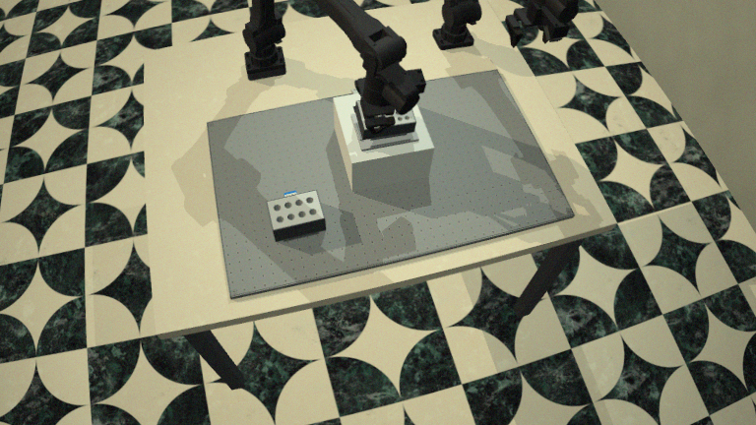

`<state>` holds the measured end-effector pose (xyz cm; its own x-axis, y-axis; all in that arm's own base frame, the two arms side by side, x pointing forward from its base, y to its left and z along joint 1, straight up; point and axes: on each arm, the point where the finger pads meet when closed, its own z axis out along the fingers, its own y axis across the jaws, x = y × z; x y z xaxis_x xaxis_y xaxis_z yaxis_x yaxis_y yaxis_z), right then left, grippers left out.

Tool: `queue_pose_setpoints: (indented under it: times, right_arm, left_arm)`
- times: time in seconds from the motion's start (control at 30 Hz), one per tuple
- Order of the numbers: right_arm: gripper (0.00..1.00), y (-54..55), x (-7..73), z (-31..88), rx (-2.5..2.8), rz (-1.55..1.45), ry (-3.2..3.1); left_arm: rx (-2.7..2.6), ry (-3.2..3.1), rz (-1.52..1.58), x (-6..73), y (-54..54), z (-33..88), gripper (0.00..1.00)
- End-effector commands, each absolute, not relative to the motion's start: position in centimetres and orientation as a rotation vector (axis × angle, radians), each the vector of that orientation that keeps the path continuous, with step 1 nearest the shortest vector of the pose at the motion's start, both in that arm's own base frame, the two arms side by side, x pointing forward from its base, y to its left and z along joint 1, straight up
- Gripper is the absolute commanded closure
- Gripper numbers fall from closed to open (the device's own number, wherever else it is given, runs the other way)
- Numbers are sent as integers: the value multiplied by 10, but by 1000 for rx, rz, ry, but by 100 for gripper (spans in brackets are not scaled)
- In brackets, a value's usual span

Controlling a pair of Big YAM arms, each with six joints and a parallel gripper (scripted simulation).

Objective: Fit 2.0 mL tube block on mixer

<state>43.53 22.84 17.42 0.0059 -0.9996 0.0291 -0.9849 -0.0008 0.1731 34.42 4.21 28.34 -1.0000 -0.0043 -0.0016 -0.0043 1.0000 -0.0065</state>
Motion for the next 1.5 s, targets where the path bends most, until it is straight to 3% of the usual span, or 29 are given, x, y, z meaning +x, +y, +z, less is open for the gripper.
queue_pose_setpoints:
  times: [0.0, 1.47]
  right_arm:
    - [100, 250, 457, 240, 2268, -94, -2190]
    - [100, 241, 461, 237, 2239, -100, -2207]
  left_arm:
    - [17, 3056, 9, 358, 42, 310, 0]
    - [17, 3118, -4, 347, 40, 287, 0]
